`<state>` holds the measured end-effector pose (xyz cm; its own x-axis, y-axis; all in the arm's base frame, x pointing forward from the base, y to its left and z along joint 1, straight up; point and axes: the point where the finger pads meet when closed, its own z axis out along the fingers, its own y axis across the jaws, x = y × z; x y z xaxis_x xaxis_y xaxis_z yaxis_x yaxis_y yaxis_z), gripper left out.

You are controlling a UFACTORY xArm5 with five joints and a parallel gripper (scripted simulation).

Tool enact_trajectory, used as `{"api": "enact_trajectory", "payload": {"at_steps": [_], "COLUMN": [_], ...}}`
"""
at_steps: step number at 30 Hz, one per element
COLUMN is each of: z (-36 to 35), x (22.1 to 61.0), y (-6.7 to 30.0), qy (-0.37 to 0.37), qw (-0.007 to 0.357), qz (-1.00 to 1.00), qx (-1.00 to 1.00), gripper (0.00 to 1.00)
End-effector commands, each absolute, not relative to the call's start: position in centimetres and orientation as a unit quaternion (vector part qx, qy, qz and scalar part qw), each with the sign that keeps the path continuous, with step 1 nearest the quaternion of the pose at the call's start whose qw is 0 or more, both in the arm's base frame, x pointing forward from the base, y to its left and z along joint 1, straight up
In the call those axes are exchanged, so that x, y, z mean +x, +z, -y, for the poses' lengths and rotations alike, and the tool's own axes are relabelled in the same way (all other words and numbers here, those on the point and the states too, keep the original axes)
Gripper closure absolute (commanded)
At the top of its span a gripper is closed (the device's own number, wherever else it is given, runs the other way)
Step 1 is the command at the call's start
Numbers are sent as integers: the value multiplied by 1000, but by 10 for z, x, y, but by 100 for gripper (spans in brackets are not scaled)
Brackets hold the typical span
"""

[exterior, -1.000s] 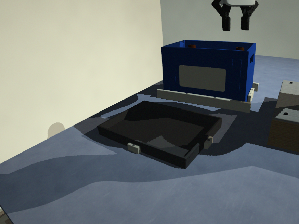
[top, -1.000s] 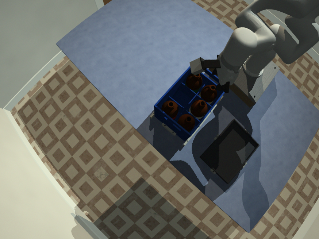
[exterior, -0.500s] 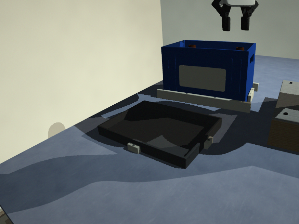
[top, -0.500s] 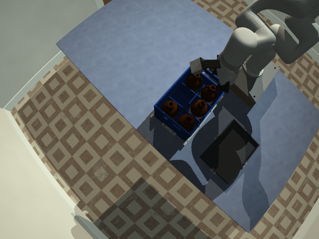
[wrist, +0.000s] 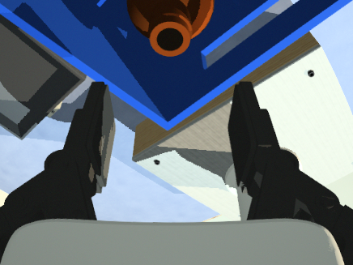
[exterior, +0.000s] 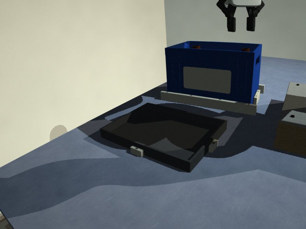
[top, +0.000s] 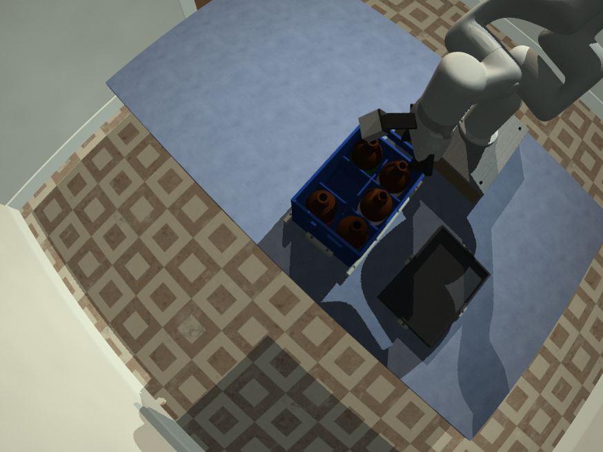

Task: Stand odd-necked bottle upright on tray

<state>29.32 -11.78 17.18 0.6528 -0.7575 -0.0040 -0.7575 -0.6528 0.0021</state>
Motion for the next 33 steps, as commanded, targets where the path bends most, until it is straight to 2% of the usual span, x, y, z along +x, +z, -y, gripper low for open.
{"api": "enact_trajectory", "payload": {"at_steps": [1, 33], "z": [118, 118], "x": [294, 294], "y": [172, 142], "qy": [-1, -1], "qw": [0, 0], "qz": [417, 417], "qx": [909, 909], "gripper": [35, 35]}}
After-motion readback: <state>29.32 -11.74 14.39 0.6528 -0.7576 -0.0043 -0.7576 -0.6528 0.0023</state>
